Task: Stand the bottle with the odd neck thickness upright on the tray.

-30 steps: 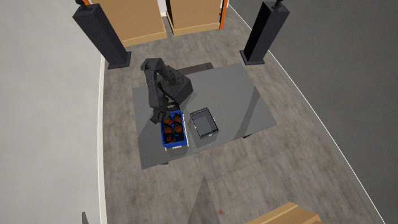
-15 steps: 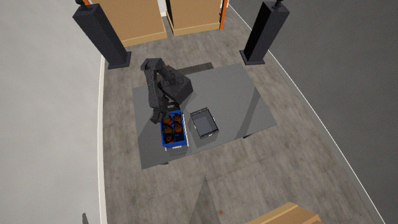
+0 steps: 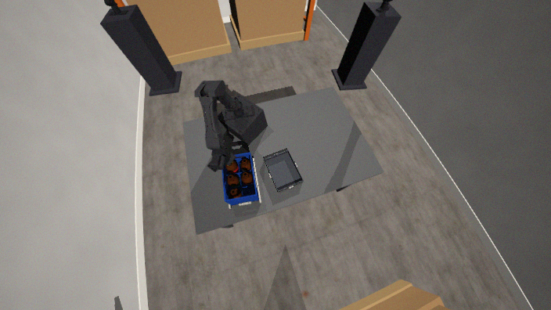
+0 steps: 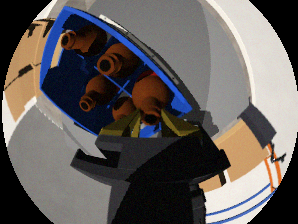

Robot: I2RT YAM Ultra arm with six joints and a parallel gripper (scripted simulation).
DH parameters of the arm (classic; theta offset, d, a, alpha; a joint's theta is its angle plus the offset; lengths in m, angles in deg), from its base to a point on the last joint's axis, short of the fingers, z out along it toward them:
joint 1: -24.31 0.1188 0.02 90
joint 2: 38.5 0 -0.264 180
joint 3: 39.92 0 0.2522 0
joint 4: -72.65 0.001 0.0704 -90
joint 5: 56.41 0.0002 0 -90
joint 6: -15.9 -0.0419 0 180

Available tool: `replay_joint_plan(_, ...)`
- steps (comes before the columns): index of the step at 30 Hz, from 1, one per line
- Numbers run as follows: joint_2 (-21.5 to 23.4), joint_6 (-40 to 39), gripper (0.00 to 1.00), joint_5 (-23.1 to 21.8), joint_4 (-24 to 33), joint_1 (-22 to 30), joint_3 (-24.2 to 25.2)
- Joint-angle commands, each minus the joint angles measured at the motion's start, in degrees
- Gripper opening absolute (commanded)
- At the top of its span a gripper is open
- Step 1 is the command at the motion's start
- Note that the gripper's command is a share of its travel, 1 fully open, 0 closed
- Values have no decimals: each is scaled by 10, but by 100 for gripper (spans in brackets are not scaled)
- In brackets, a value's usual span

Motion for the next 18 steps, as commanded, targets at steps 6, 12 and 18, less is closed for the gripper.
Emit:
replay_joint_plan(6,35,-5,0,5,32,9,-32)
replay_joint_plan(12,41,-6,0,5,45,11,-40)
replay_joint_plan(18,45,-7,0,6,56,12,-46)
